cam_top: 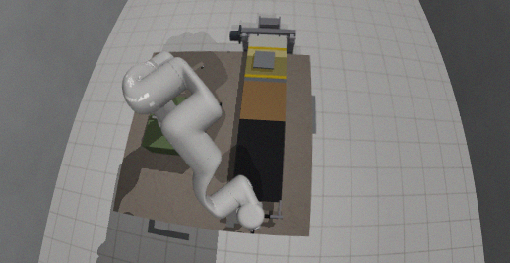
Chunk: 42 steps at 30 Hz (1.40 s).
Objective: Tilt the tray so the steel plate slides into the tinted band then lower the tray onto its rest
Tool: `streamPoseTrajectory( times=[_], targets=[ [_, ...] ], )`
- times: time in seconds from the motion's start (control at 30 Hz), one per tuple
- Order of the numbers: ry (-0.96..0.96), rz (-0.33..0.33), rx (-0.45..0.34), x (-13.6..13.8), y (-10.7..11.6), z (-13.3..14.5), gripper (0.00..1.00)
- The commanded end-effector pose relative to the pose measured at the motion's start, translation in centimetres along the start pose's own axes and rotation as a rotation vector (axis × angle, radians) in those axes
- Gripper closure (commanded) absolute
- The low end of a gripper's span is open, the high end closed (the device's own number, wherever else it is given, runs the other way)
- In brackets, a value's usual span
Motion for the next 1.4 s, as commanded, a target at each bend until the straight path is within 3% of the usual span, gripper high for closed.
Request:
streamPoseTrajectory(
  times=[0.0, 0.4, 0.73, 0.77, 1.37],
  targets=[
    [0.000, -0.003, -0.002, 0.0, 2.4, 0.0, 0.59],
    [0.000, -0.003, -0.002, 0.0, 5.8, 0.0, 0.59],
    [0.000, -0.003, -0.002, 0.0, 6.3, 0.0, 0.59],
    [0.000, -0.003, -0.002, 0.0, 6.3, 0.0, 0.00],
    [0.000, -0.003, -0.002, 0.0, 6.3, 0.0, 0.00]
  ],
)
Point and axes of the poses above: the point where the finger pads meet when closed, its own y axis back along the fingers, its own x axis across the jaws, z = x × y, the point moved 9 cm from there along y, back along the fingers, and after that the axes turned 15 degrees about y, right-handed, at the moved point
